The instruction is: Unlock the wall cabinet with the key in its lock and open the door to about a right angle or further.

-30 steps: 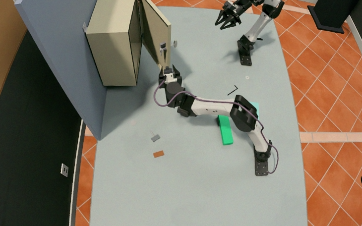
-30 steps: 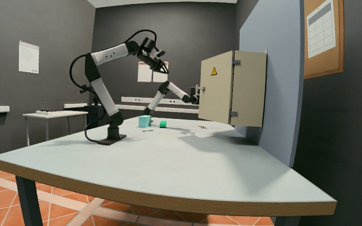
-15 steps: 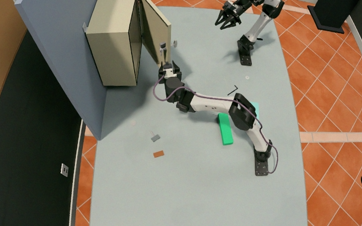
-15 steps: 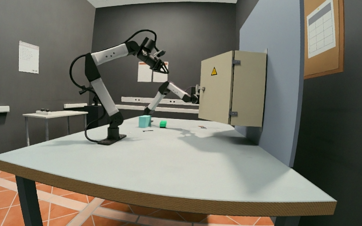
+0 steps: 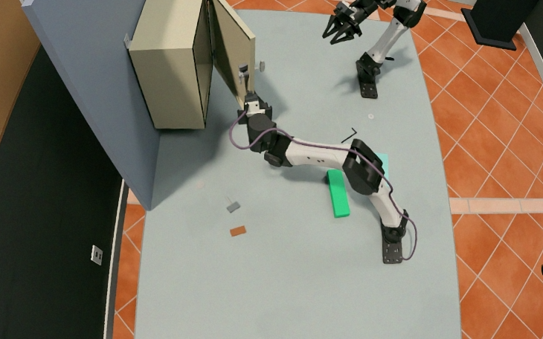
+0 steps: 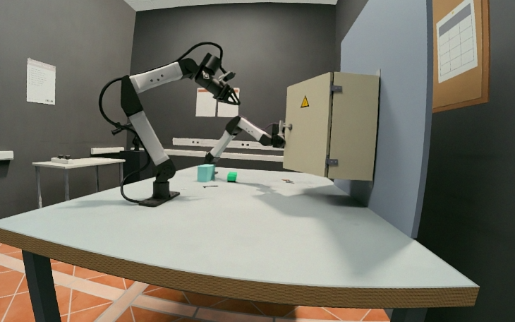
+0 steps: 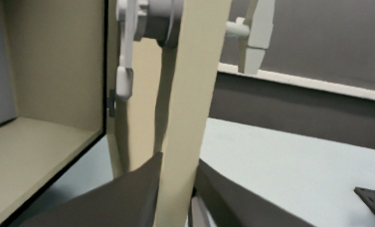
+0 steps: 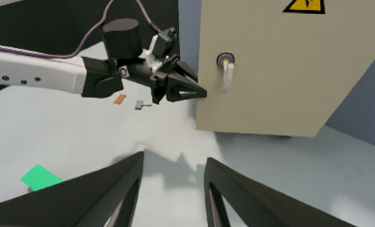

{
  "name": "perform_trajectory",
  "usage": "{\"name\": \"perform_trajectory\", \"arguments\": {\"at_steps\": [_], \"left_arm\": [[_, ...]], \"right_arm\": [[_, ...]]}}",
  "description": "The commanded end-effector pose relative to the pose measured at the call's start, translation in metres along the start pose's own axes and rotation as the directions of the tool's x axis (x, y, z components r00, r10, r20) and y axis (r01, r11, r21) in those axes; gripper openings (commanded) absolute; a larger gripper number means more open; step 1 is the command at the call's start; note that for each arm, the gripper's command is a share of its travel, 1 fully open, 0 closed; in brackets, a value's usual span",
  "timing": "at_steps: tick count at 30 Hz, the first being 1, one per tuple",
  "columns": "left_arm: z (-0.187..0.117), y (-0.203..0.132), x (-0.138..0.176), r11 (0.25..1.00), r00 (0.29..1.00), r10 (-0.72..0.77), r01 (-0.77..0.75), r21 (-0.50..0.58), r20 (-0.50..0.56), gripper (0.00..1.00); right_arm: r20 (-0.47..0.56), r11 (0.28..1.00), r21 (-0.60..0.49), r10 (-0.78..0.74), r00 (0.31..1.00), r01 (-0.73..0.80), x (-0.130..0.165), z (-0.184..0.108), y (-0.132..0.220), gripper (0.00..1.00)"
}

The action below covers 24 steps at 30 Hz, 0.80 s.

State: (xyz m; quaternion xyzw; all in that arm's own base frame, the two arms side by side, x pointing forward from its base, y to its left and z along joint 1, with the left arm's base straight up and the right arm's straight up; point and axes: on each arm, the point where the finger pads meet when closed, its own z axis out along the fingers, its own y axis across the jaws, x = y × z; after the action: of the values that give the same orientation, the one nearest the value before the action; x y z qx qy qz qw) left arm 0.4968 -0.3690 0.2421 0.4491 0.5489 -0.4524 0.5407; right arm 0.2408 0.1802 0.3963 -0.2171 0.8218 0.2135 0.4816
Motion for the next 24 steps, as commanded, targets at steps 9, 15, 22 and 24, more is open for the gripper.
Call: {"name": "perform_trajectory", "arguments": {"at_steps": [9,15,22,24], "left_arm": [[-0.003,0.002,-0.012,1.000,1.000,0.024,-0.023,-0.006,0.015,0.00],[0.003,-0.018,-0.022,0.997,0.999,0.037,-0.035,-0.064,0.029,0.07],[0.016,-0.043,-0.022,0.986,0.999,0.034,-0.029,-0.166,0.032,0.07],[0.020,-0.049,-0.022,0.980,0.999,0.034,-0.027,-0.196,0.033,0.07]], "right_arm": [[0.025,1.000,-0.004,-0.001,1.000,0.002,-0.005,-0.004,0.001,0.38],[0.025,1.000,-0.004,-0.001,1.000,0.002,-0.005,-0.004,0.001,0.38],[0.025,1.000,-0.004,-0.001,1.000,0.002,-0.005,-0.004,0.001,0.38],[0.025,1.000,-0.004,-0.001,1.000,0.002,-0.005,-0.004,0.001,0.38]]}}
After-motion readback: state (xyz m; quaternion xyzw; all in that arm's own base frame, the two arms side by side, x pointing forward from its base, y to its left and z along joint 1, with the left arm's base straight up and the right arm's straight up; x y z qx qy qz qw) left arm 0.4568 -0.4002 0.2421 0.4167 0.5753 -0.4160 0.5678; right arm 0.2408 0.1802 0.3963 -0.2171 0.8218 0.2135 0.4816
